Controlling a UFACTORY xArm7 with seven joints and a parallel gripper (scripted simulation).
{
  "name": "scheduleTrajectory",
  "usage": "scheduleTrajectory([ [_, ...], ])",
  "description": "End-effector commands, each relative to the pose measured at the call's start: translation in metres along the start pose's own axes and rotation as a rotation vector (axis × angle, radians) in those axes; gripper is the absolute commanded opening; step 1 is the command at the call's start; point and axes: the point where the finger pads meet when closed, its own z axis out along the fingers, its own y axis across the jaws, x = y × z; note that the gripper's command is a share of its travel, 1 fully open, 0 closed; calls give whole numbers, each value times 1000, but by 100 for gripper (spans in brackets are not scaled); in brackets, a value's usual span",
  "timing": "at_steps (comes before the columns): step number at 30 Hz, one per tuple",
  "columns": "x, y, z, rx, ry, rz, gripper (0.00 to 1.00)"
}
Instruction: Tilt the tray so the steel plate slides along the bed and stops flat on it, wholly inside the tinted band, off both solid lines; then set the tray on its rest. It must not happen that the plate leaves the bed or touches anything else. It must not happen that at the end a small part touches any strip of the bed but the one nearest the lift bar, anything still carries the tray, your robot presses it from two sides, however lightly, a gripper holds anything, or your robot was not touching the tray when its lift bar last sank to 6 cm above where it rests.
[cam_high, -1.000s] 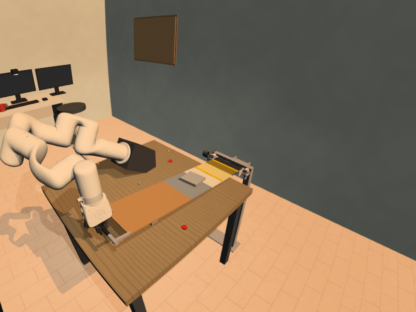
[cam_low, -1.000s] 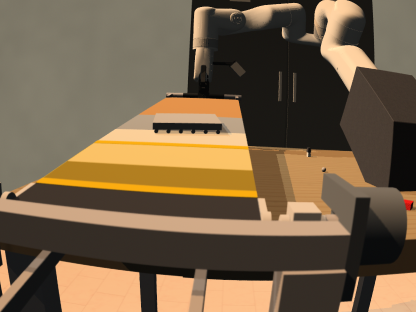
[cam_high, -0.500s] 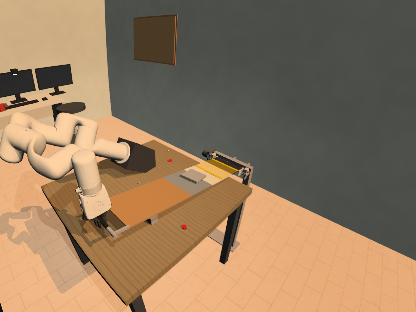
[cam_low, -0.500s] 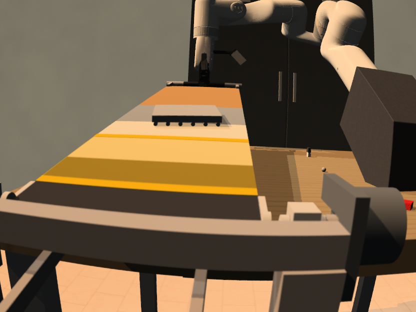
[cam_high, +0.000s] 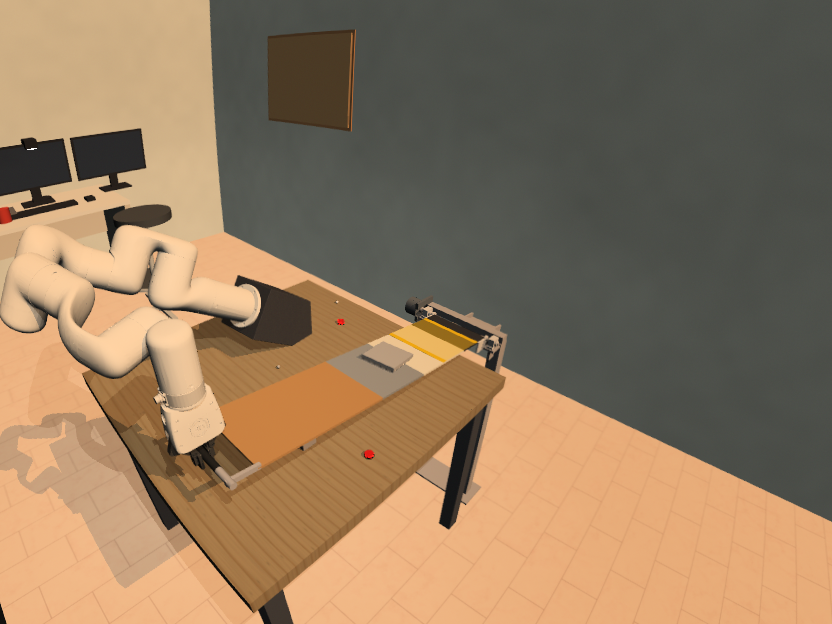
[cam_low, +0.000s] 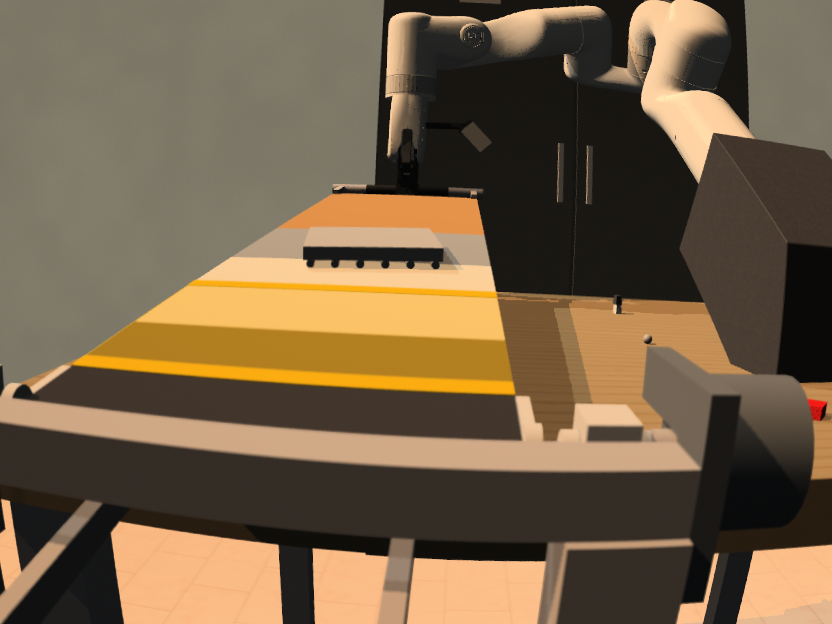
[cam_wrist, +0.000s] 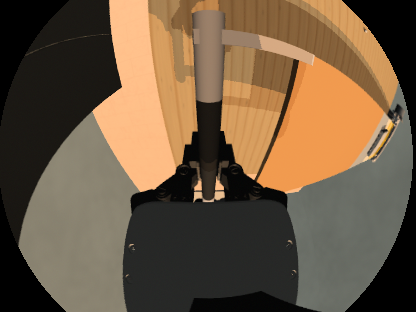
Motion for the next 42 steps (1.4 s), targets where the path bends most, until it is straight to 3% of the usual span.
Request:
scheduleTrajectory([
  [1, -2, 0, -2, 0, -6, 0, 0],
  [6, -2, 0, -3, 0, -6, 0, 0],
  [11, -1, 11, -71, 0, -6, 0, 0],
  [12, -1, 12, -75, 0, -6, 0, 0],
  [13, -1, 11, -71, 0, -6, 0, 0],
  [16, -2, 3, -25, 0, -6, 0, 0],
  [18, -2, 1, -8, 0, -6, 0, 0],
  [40, -2, 1, -5, 0, -6, 0, 0],
  [42, -1, 4, -28, 0, -6, 0, 0],
])
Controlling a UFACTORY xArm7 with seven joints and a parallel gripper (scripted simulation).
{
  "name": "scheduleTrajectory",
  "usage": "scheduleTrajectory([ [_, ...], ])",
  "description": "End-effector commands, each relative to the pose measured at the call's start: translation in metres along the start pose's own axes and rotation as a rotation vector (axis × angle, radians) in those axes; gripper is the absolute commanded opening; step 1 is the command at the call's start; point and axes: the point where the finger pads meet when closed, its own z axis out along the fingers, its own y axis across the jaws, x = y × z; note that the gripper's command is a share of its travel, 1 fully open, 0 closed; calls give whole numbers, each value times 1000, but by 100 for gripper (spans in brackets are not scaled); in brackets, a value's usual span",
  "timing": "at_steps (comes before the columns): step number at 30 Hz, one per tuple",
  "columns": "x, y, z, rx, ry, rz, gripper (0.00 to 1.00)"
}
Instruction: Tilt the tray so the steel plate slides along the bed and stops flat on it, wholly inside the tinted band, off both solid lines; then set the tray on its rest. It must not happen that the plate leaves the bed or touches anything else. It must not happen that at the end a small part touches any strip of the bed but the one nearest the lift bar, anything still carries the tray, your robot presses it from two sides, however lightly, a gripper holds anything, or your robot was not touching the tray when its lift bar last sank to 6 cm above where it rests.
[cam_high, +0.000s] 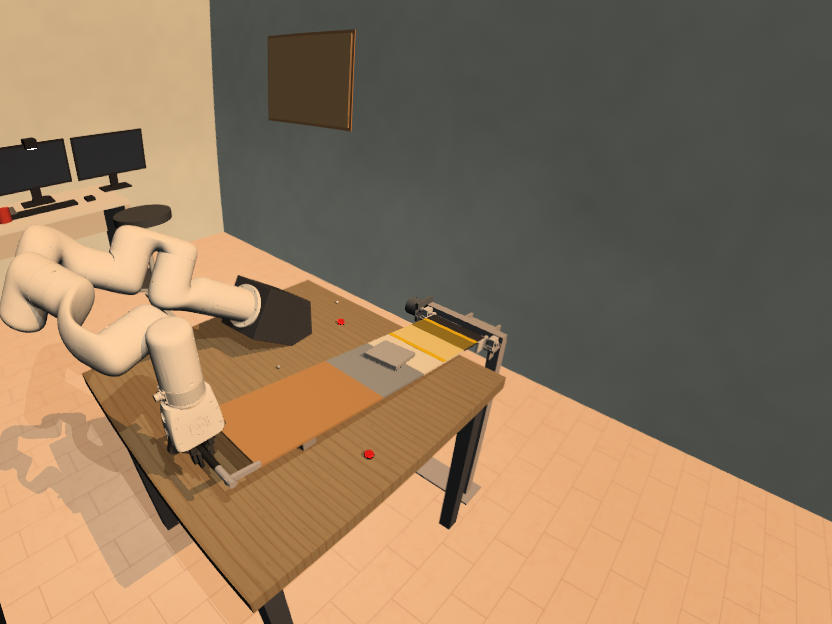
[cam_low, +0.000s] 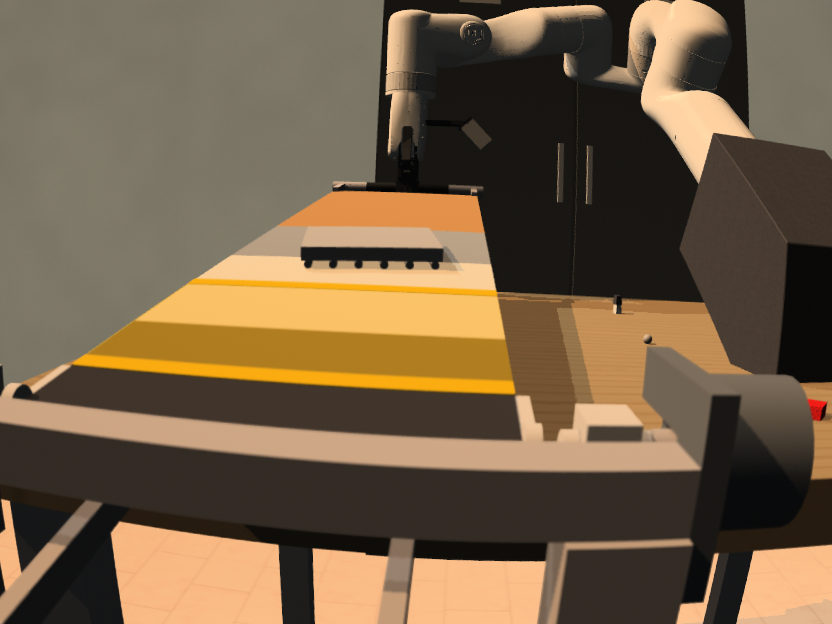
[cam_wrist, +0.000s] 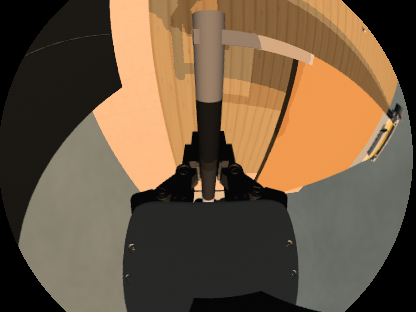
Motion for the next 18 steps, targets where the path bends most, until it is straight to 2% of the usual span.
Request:
scheduleTrajectory([
  [1, -2, 6, -42, 0, -7, -1, 0],
  [3, -1, 12, -71, 0, -7, -1, 0],
  [4, -1, 13, -76, 0, -7, -1, 0],
  [6, -1, 9, -59, 0, -7, -1, 0],
  [9, -2, 1, -12, 0, -7, -1, 0],
  [18, -2, 0, -2, 0, -7, -1, 0],
])
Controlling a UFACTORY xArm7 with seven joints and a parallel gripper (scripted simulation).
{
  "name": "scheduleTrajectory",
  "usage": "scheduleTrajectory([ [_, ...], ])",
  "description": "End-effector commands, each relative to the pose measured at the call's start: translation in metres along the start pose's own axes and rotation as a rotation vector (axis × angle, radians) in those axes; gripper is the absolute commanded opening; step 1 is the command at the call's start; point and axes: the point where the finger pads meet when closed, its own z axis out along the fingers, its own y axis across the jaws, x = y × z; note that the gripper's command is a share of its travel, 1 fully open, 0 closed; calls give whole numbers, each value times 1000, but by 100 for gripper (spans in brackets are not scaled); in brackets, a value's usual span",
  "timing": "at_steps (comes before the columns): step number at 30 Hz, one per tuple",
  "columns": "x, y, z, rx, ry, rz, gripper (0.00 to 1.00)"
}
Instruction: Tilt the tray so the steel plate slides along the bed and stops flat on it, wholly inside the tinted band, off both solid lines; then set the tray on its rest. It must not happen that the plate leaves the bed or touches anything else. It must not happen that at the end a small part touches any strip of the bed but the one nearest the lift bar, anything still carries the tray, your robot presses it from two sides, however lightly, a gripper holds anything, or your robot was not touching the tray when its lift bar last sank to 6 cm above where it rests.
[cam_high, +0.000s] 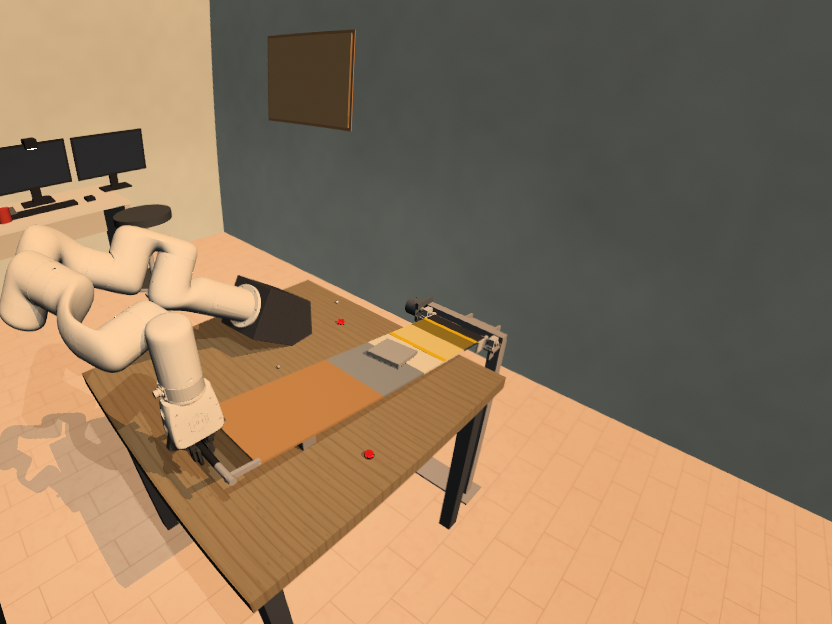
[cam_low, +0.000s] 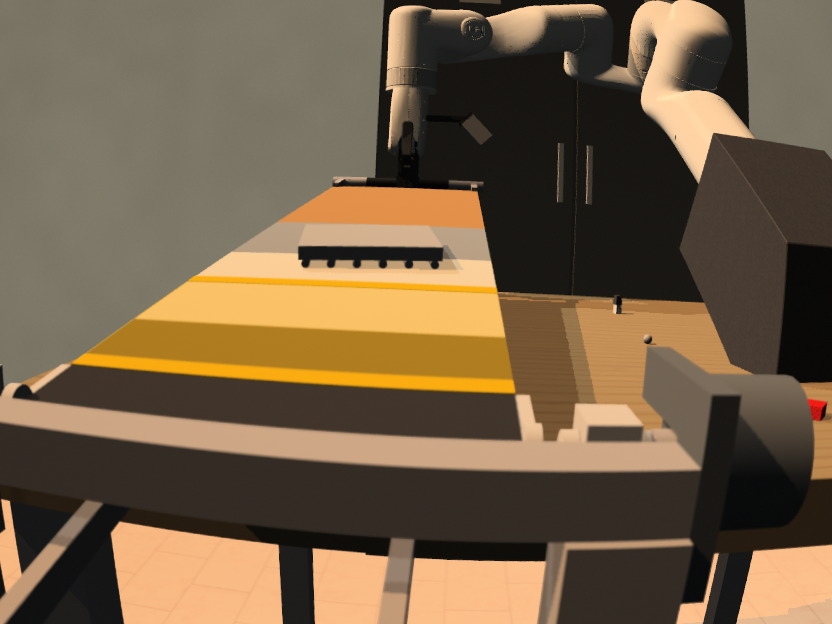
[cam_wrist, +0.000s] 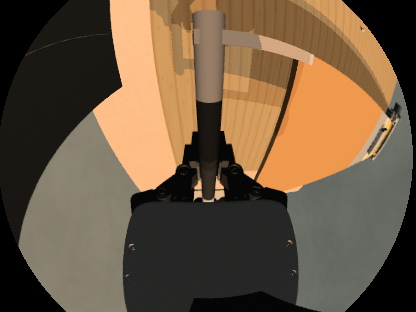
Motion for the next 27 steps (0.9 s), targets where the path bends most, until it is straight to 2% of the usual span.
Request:
scheduleTrajectory([
  [1, -2, -1, 5, 1, -3, 0, 0],
  [14, -2, -1, 3, 1, -3, 0, 0],
  [16, -2, 3, -21, 1, -3, 0, 0],
  [19, -2, 12, -69, 1, -3, 0, 0],
  [20, -2, 13, -74, 1, -3, 0, 0],
  [22, -2, 9, -56, 1, -3, 0, 0],
  [25, -2, 1, -8, 1, -3, 0, 0],
  [27, -2, 0, -3, 1, -3, 0, 0],
])
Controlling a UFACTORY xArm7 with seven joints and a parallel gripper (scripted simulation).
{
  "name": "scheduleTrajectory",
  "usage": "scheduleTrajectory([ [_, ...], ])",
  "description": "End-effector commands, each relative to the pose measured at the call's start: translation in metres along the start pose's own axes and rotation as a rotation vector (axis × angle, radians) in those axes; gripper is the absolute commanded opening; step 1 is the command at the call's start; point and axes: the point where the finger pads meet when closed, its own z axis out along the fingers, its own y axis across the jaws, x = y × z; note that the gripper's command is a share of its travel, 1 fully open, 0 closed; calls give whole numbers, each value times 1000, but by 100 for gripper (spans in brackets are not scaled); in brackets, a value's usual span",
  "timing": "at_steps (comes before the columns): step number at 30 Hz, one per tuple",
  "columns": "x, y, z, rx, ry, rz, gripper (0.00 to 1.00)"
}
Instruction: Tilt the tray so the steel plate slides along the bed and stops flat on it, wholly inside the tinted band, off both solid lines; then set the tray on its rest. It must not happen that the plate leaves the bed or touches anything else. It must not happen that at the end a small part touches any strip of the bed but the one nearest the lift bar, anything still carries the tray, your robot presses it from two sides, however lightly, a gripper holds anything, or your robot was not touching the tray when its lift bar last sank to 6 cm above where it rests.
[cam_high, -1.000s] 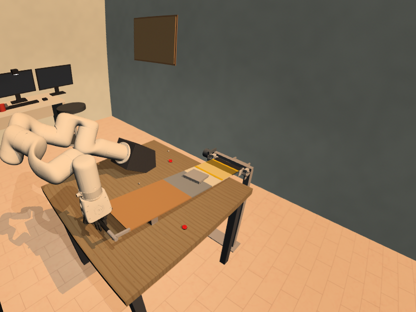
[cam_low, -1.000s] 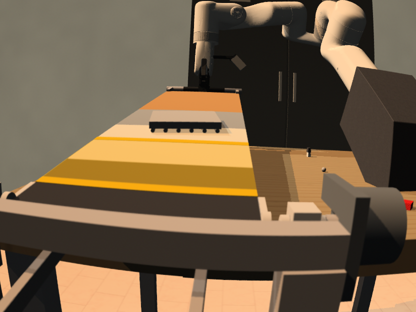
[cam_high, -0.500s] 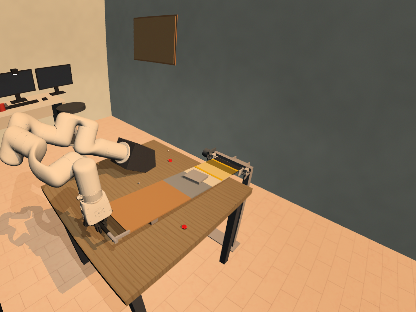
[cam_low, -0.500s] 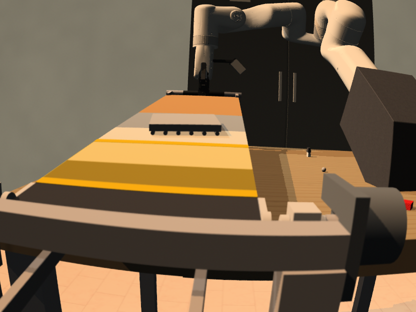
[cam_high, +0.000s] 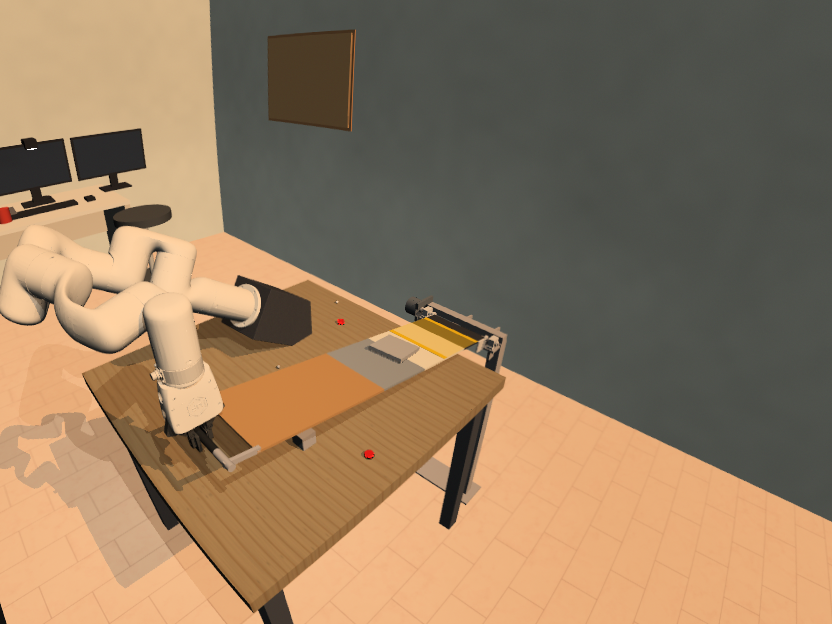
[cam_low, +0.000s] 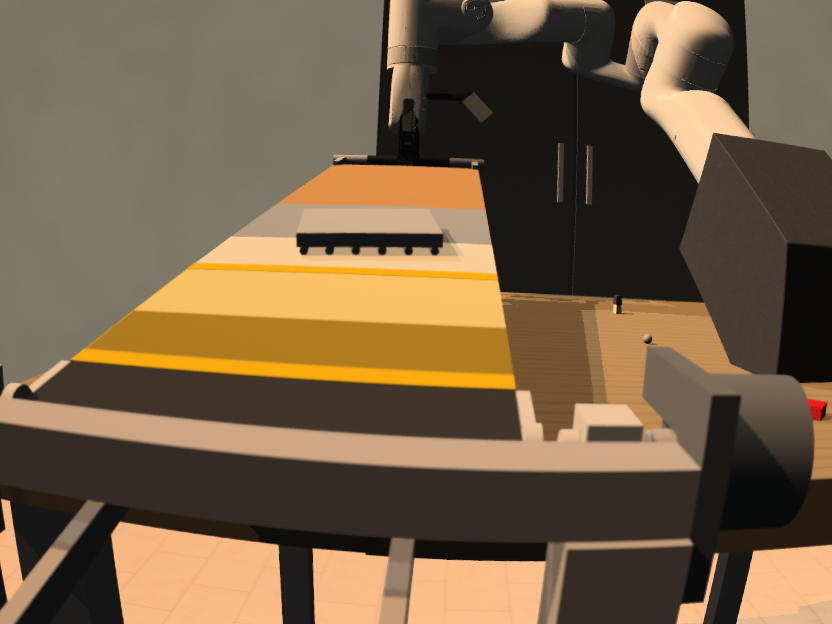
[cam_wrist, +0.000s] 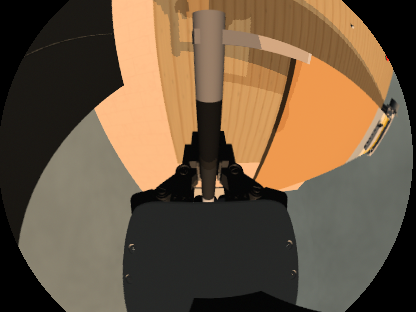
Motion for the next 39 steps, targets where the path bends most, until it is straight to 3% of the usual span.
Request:
scheduleTrajectory([
  [1, -2, -5, 30, 0, -1, 0, 0],
  [21, -2, -5, 34, 0, -1, 0, 0],
  [26, -2, 8, -41, 0, -1, 0, 0],
  [27, -2, 9, -46, 0, -1, 0, 0],
  [29, -2, 5, -28, 0, -1, 0, 0],
  [32, -2, -4, 23, 0, -1, 0, 0],
  [39, -2, -5, 33, 0, -1, 0, 0],
])
